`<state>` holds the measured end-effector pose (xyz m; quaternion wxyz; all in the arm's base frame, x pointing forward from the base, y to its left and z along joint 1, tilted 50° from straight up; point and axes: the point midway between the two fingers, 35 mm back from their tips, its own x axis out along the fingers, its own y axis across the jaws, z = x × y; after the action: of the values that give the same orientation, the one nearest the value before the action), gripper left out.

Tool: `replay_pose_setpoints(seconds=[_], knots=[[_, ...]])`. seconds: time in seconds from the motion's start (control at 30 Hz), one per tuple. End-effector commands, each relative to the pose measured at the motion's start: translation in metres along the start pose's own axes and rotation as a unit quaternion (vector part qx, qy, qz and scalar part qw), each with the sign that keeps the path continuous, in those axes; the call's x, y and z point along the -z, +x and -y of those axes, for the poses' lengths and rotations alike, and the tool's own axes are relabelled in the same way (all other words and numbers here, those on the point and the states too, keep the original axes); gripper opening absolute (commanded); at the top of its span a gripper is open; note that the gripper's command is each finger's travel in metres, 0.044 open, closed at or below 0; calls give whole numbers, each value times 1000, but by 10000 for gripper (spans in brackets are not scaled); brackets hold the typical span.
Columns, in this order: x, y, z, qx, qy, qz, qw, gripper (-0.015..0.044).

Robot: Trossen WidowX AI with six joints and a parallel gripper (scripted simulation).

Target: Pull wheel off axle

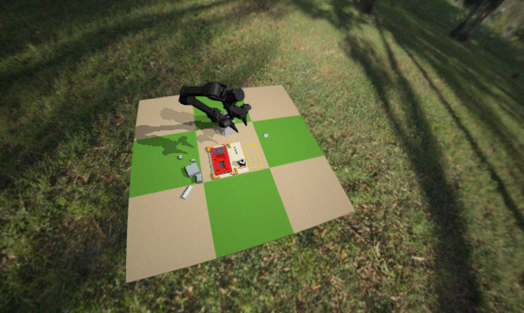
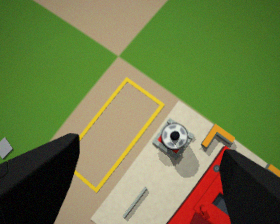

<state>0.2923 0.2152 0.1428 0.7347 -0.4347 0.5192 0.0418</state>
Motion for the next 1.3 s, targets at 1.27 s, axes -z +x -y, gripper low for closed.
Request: replay_pose_setpoints(seconds=[1.27], knots=[[93, 237, 51, 122, 259, -272, 919, 274]])
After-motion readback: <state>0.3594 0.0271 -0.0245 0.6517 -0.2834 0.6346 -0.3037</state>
